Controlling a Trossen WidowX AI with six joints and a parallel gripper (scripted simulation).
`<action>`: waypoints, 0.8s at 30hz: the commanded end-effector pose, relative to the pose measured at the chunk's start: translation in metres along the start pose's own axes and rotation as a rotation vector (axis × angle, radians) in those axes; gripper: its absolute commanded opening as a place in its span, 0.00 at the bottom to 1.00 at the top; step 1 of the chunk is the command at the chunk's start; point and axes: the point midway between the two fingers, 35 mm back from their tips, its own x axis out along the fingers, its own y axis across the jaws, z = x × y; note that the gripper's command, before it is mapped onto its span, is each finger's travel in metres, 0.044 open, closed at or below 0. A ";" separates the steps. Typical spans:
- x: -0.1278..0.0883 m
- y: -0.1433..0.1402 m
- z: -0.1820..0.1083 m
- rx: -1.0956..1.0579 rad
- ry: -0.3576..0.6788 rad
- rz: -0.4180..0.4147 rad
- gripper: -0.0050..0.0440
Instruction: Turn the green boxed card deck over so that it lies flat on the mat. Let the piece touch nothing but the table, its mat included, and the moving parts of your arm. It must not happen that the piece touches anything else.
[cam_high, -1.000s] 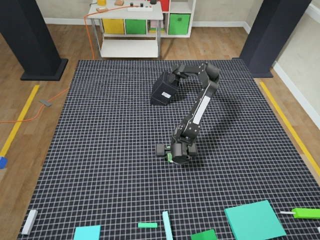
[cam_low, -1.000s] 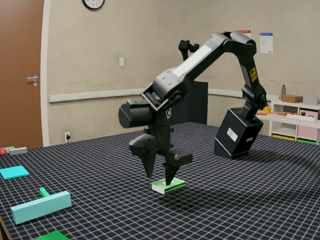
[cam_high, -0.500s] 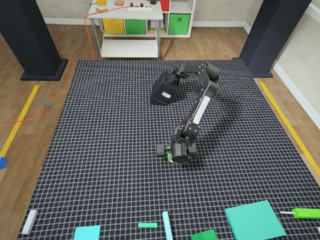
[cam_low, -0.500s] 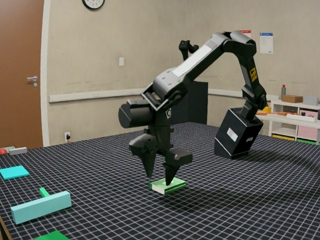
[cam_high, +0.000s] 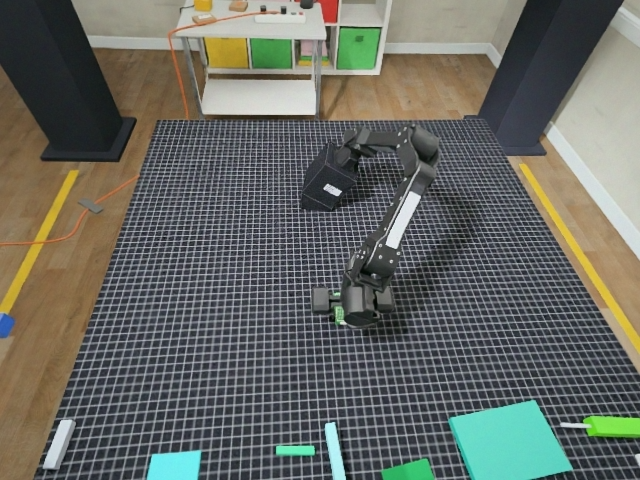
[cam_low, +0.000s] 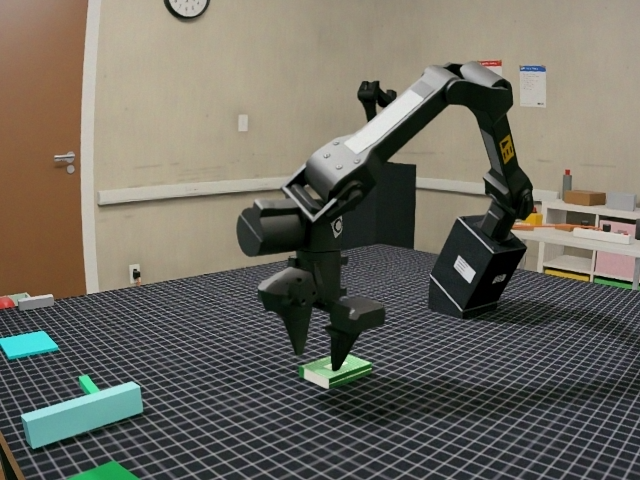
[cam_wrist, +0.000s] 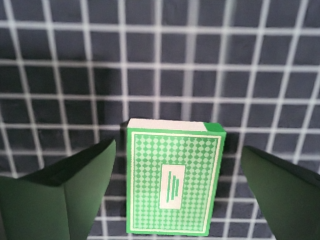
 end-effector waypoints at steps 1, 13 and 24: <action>-0.010 0.006 0.006 -0.012 -0.026 -0.001 0.81; -0.009 0.006 0.009 -0.014 -0.029 -0.001 0.81; -0.009 0.006 0.009 -0.014 -0.029 -0.001 0.81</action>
